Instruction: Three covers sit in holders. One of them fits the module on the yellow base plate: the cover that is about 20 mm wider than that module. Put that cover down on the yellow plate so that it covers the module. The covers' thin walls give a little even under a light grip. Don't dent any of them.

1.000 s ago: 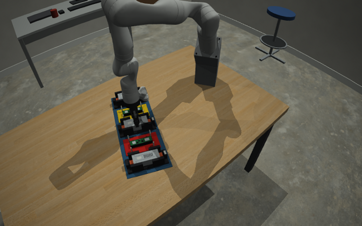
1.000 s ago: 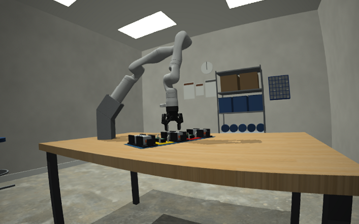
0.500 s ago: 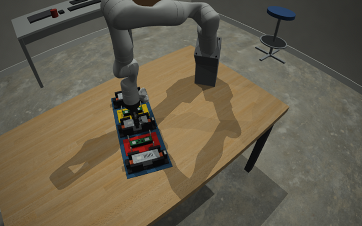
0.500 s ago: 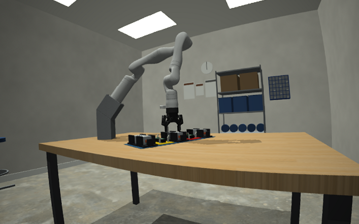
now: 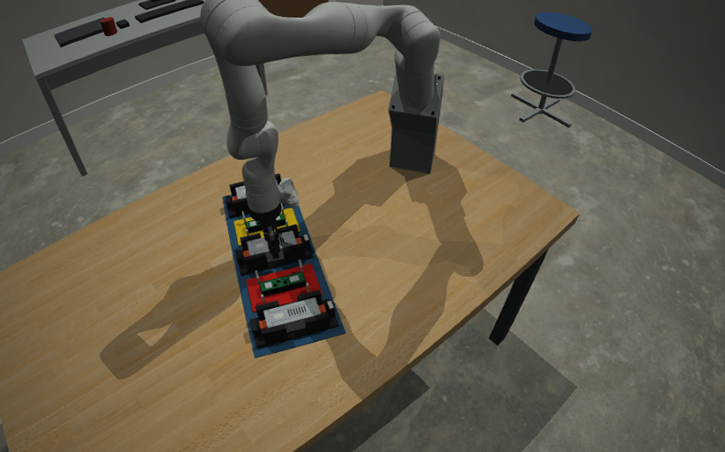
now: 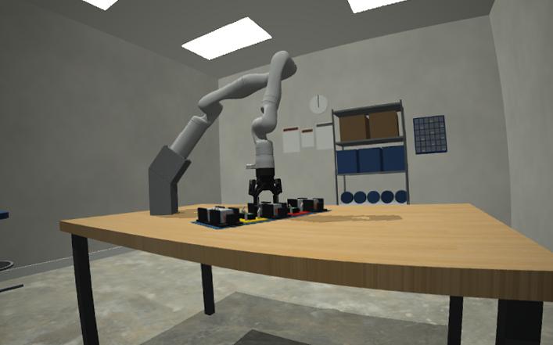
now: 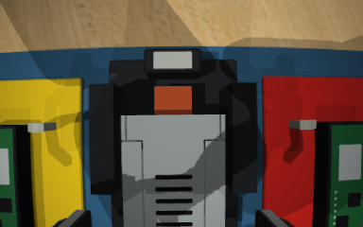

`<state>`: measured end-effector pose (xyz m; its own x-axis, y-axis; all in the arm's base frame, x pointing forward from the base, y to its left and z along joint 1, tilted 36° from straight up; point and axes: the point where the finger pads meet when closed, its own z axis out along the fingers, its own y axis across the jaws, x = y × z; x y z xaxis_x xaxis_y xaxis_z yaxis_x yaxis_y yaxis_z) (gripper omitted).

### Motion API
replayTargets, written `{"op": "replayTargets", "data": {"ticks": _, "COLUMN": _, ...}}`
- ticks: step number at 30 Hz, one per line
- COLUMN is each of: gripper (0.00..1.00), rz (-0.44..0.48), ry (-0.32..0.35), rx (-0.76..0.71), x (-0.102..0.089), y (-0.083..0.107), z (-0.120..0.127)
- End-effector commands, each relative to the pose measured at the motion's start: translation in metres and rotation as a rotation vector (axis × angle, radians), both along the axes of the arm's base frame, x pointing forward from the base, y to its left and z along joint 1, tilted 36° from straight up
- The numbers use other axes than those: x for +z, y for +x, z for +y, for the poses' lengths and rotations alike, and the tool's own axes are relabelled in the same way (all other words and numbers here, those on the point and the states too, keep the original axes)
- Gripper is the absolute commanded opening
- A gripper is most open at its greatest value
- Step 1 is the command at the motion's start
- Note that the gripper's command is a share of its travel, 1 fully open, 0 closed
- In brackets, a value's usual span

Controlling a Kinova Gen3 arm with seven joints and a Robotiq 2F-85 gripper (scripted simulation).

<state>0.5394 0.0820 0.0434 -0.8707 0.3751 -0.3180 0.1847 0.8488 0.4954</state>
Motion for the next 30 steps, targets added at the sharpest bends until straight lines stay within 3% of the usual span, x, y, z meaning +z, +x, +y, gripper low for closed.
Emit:
{"op": "replayTargets", "data": {"ticks": 1, "gripper": 1.0, "rz": -0.008, "ry": -0.005, "rx": 0.007, "x": -0.0033, "y": 0.0039, "z": 0.0018}}
{"op": "replayTargets", "data": {"ticks": 30, "gripper": 1.0, "rz": -0.004, "ry": -0.004, "rx": 0.004, "x": -0.0114, "y": 0.0079, "z": 0.0052}}
